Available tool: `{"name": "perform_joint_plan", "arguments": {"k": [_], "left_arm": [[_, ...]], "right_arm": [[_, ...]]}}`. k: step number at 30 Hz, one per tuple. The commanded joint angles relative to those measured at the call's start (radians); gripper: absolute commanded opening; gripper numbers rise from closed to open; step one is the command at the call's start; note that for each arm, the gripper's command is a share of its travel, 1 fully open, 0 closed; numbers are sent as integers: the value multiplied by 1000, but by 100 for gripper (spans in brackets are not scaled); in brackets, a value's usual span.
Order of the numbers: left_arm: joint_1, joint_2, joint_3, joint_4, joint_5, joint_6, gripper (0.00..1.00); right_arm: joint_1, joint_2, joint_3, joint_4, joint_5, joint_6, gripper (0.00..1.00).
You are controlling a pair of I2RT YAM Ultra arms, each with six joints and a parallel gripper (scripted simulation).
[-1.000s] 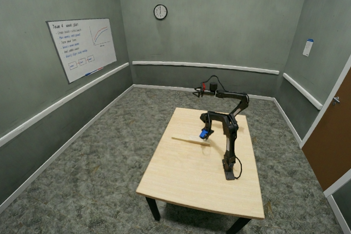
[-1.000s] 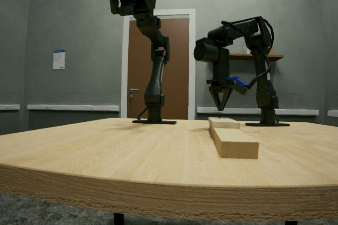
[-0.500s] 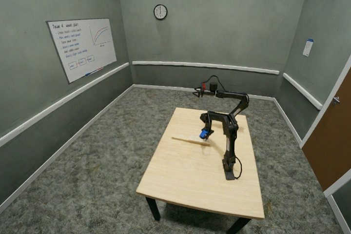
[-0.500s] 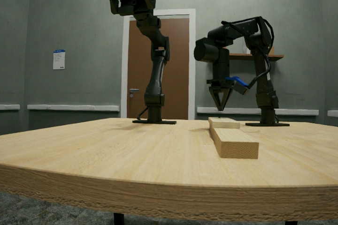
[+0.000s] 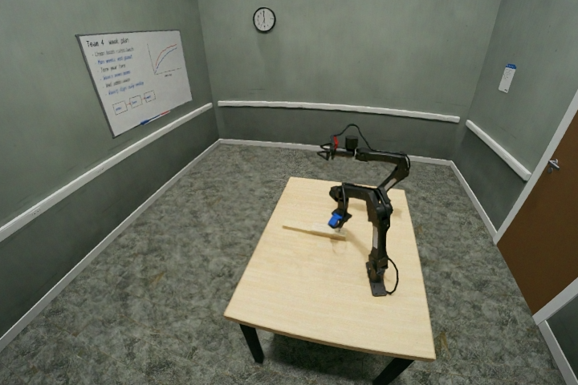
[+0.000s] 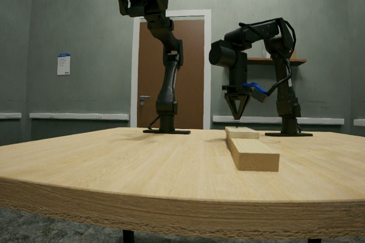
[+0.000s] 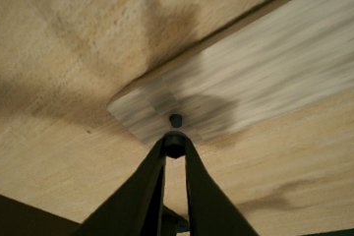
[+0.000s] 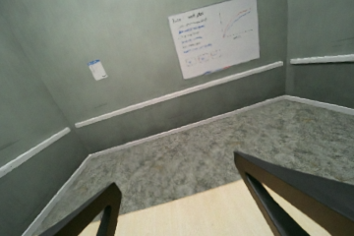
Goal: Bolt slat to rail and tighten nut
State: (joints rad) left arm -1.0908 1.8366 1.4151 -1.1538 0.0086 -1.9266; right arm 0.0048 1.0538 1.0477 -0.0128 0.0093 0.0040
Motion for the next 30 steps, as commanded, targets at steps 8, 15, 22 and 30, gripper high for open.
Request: {"name": "perform_joint_plan", "arguments": {"k": [8,15,22,30], "left_arm": [[-4,2,-19,37,-9,-3,12],[-4,6,-33,54,-9,-3,12],[-4,9,-43,68,-9,-3,12],[-4,15,-58,87,-9,-4,12]], "right_arm": [[-5,-9,5,17,-9,-4,100],[-5,-9,5,17,-9,-4,100],[-5,-9,5,17,-9,-4,100],[-5,-9,5,17,-9,-4,100]]}}
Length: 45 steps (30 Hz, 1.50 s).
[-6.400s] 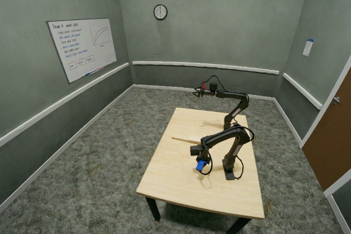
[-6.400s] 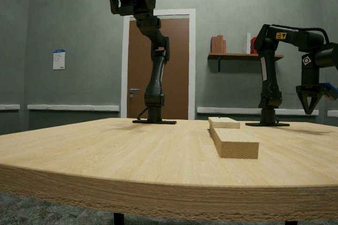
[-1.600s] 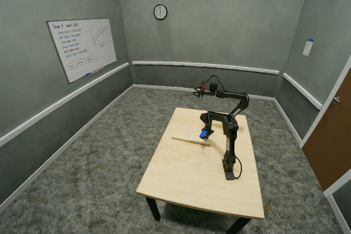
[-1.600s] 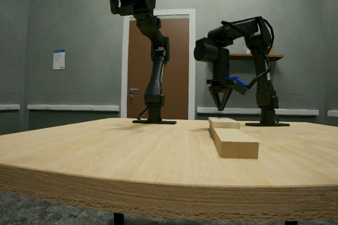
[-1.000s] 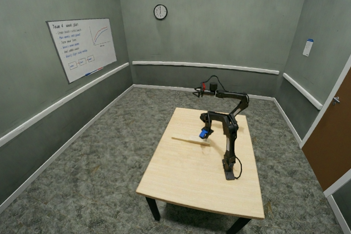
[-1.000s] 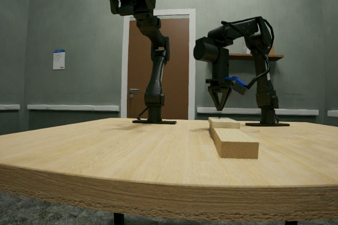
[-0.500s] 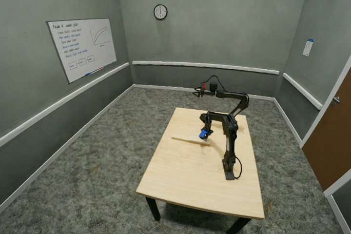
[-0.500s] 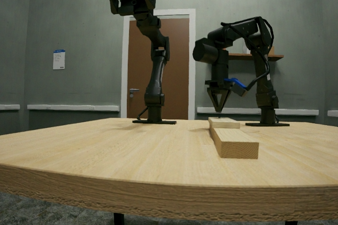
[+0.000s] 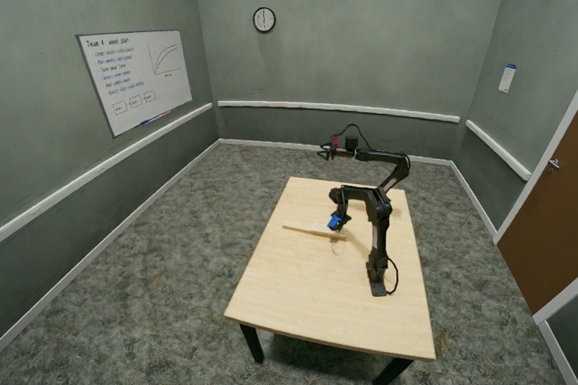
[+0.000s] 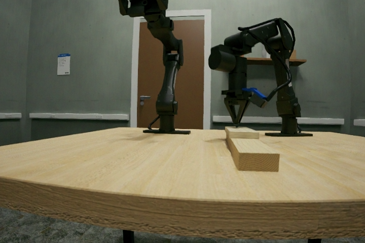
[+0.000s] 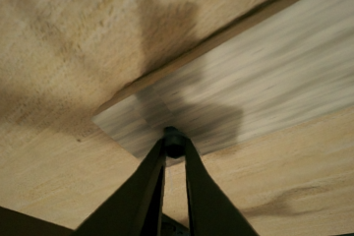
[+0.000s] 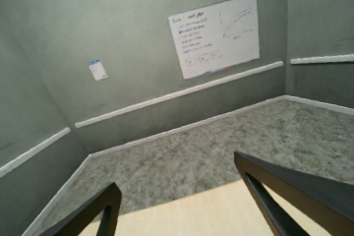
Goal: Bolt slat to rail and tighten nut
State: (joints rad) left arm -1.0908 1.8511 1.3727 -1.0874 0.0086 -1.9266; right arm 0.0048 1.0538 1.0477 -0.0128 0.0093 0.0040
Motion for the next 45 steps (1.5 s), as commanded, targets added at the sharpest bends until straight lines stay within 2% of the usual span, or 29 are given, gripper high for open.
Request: {"name": "perform_joint_plan", "arguments": {"k": [1,28,45], "left_arm": [[-4,2,-11,15,-9,-6,12],[-2,-31,70,-90,-9,-2,12],[53,-46,62,-104,-10,55,12]], "right_arm": [[-5,-9,5,17,-9,-4,100],[-5,-9,5,17,-9,-4,100],[-5,-9,5,17,-9,-4,100]]}}
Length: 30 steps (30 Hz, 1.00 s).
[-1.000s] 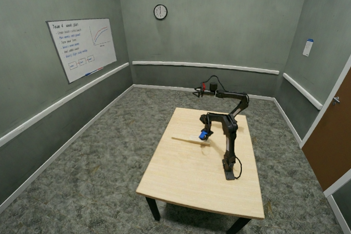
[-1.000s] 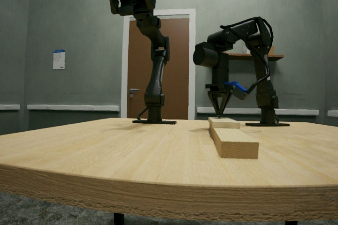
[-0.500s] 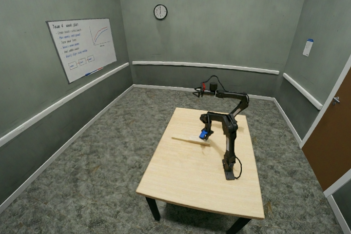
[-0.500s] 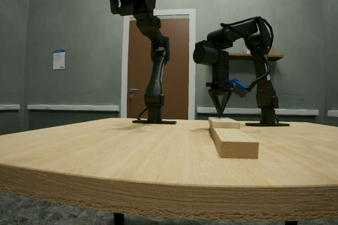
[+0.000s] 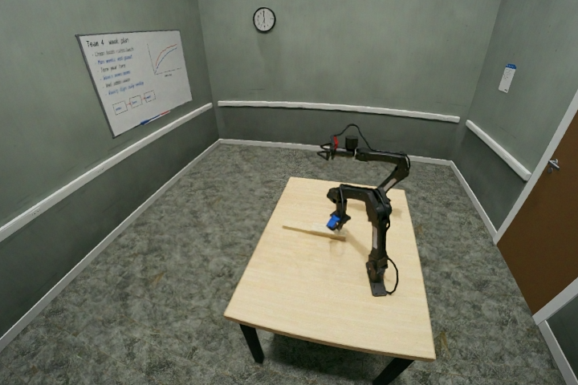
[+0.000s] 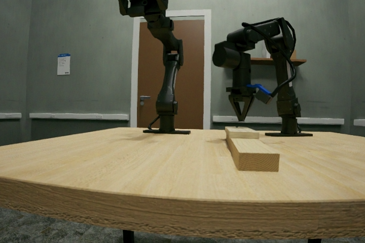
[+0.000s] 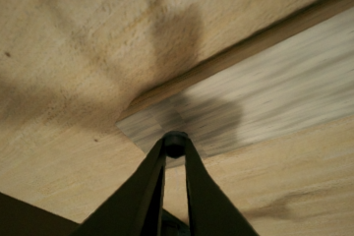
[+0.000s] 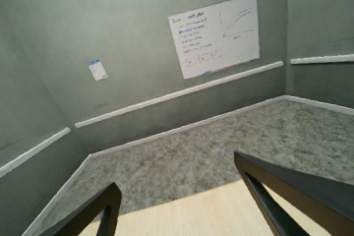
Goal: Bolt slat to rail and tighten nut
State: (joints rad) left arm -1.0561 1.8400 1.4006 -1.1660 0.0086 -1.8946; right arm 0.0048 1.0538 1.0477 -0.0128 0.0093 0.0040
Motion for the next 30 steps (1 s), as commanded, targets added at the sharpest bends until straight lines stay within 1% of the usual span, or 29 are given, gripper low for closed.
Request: {"name": "perform_joint_plan", "arguments": {"k": [1,18,30], "left_arm": [[21,-37,34,-28,-10,26,12],[22,-37,35,-30,-9,27,12],[-9,-33,34,-23,-8,-5,12]], "right_arm": [[-5,-9,5,17,-9,-4,100],[-5,-9,5,17,-9,-4,100],[-5,-9,5,17,-9,-4,100]]}}
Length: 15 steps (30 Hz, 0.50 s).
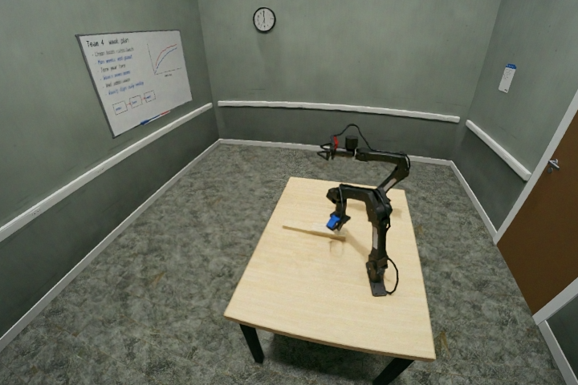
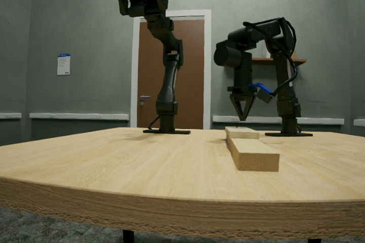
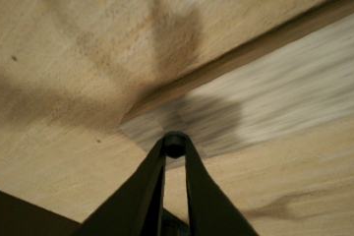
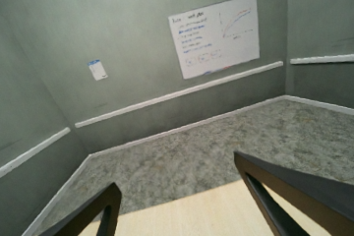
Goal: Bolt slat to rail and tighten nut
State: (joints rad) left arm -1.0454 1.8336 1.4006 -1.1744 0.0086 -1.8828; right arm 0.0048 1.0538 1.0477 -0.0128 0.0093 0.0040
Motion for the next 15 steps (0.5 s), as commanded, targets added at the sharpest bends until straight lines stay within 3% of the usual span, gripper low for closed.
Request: {"name": "perform_joint_plan", "arguments": {"k": [1,15], "left_arm": [[-24,-27,34,-14,-8,-21,12],[-56,-32,33,-21,-8,-54,12]], "right_arm": [[-5,-9,5,17,-9,-4,100],[-5,-9,5,17,-9,-4,100]]}}
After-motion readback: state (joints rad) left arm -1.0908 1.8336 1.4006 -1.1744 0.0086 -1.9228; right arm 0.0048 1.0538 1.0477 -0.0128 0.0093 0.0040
